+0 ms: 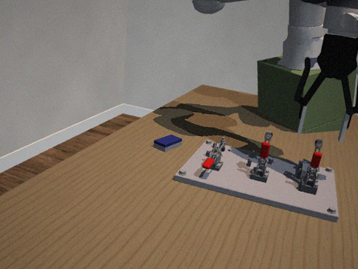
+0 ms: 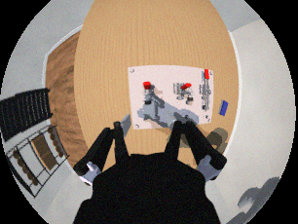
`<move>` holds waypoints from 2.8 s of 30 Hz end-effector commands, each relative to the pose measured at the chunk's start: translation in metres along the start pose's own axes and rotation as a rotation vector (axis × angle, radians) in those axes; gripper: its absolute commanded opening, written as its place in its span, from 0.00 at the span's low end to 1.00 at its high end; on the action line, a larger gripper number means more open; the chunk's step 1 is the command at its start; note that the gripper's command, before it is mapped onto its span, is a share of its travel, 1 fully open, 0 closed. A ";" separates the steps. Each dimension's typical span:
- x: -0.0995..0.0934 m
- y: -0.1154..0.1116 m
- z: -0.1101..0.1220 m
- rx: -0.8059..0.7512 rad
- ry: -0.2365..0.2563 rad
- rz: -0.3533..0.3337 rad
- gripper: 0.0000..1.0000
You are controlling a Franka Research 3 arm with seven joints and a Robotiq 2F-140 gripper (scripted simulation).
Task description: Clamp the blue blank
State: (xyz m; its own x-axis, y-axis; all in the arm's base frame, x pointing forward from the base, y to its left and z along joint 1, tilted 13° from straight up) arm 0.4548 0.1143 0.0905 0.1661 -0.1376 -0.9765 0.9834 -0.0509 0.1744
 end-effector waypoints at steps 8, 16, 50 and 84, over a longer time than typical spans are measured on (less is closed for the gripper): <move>0.003 -0.006 0.002 0.024 -0.003 0.001 0.58; 0.021 -0.006 0.002 0.024 -0.003 0.001 0.58; 0.051 -0.006 0.002 0.024 -0.003 0.001 0.58; 0.058 -0.005 0.001 0.024 -0.003 0.001 0.58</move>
State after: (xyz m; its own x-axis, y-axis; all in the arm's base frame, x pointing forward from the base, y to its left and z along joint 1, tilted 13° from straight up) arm 0.4582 0.1045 0.0358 0.1649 -0.1443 -0.9757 0.9809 -0.0797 0.1776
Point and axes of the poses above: the point where the finger pads meet when closed, its own x axis out along the fingers, its own z axis across the jaws, y = z × x, the point moved 10 cm from there along -x, back along the fingers, and after that the axes turned 10 degrees about x, right-handed, at the moved point
